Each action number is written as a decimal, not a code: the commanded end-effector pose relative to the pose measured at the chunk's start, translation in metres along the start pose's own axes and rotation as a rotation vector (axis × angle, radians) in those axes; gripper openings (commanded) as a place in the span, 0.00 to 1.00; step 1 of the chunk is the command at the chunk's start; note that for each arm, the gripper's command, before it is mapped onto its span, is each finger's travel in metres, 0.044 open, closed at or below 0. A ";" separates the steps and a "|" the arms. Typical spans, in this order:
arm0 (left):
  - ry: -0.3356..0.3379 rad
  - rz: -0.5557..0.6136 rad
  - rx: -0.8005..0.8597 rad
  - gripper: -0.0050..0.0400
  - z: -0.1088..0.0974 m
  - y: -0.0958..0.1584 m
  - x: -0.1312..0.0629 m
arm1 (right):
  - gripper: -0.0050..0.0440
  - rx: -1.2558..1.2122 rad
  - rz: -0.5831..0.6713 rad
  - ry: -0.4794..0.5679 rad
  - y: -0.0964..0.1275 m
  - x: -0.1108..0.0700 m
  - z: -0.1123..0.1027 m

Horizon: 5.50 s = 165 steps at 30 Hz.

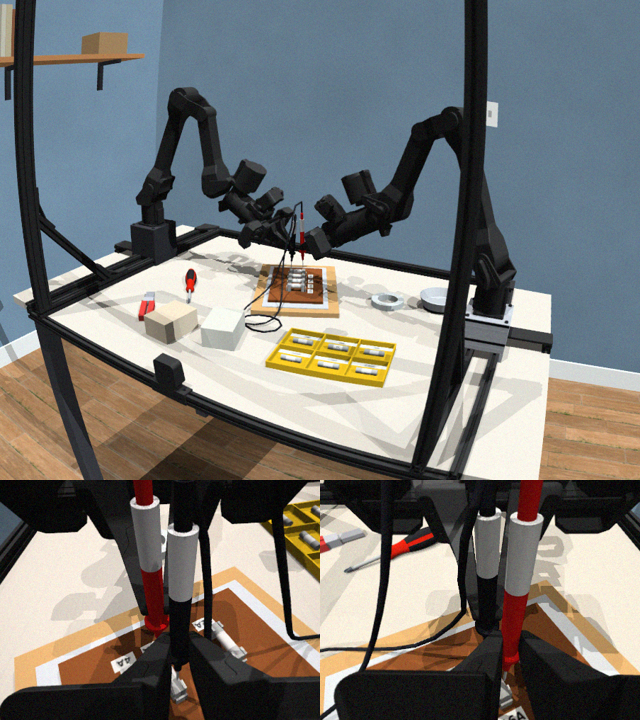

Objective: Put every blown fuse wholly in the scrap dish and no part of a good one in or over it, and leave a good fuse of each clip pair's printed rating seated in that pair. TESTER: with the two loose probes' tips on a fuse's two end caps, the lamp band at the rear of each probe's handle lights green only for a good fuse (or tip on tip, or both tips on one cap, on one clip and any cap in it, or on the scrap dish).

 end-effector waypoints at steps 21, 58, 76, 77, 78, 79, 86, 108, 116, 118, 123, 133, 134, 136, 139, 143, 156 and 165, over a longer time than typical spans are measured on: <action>-0.002 -0.011 -0.001 0.00 -0.001 0.003 0.002 | 0.00 0.003 0.000 0.003 0.007 0.003 0.000; -0.002 -0.012 -0.001 0.00 -0.001 0.012 0.008 | 0.00 0.003 -0.001 0.003 0.016 0.008 -0.001; -0.004 -0.027 0.002 0.00 -0.001 0.008 0.008 | 0.00 -0.005 -0.020 0.003 0.010 0.008 -0.001; -0.004 -0.027 0.002 0.00 -0.001 0.008 0.008 | 0.00 -0.005 -0.020 0.003 0.010 0.008 -0.001; -0.004 -0.027 0.002 0.00 -0.001 0.008 0.008 | 0.00 -0.005 -0.020 0.003 0.010 0.008 -0.001; -0.004 -0.027 0.002 0.00 -0.001 0.008 0.008 | 0.00 -0.005 -0.020 0.003 0.010 0.008 -0.001; -0.004 -0.027 0.002 0.00 -0.001 0.008 0.008 | 0.00 -0.005 -0.020 0.003 0.010 0.008 -0.001; -0.004 -0.027 0.002 0.00 -0.001 0.008 0.008 | 0.00 -0.005 -0.020 0.003 0.010 0.008 -0.001; -0.004 -0.027 0.002 0.00 -0.001 0.008 0.008 | 0.00 -0.005 -0.020 0.003 0.010 0.008 -0.001; -0.004 -0.027 0.002 0.00 -0.001 0.008 0.008 | 0.00 -0.005 -0.020 0.003 0.010 0.008 -0.001; -0.005 -0.032 0.001 0.00 0.000 0.002 0.003 | 0.00 -0.006 -0.029 0.005 0.002 0.004 -0.001; -0.006 -0.039 0.002 0.00 0.001 -0.010 -0.002 | 0.00 -0.009 -0.040 0.006 -0.013 -0.002 0.000; -0.006 -0.039 0.002 0.00 0.001 -0.010 -0.002 | 0.00 -0.009 -0.040 0.006 -0.013 -0.002 0.000; -0.006 -0.043 0.002 0.00 0.001 -0.014 -0.003 | 0.00 -0.009 -0.041 0.006 -0.015 -0.003 0.000; -0.007 -0.047 0.003 0.00 0.002 -0.019 -0.005 | 0.00 -0.009 -0.041 0.006 -0.018 -0.005 0.000; -0.007 -0.047 0.003 0.00 0.002 -0.023 -0.008 | 0.00 -0.009 -0.041 0.006 -0.023 -0.008 0.001; -0.007 -0.047 0.003 0.00 0.003 -0.031 -0.013 | 0.00 -0.009 -0.041 0.006 -0.032 -0.013 0.002; -0.007 -0.048 0.003 0.00 0.003 -0.031 -0.013 | 0.00 -0.005 -0.020 0.003 -0.023 -0.012 0.002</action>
Point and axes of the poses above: on each arm, the point midway between the two fingers, 35 mm back from their tips, its own x axis out along the fingers, its own z axis across the jaws, y = z × x, the point moved 6 cm from there along -x, back along the fingers, and after that the axes turned 5 degrees about x, right-handed, at the moved point
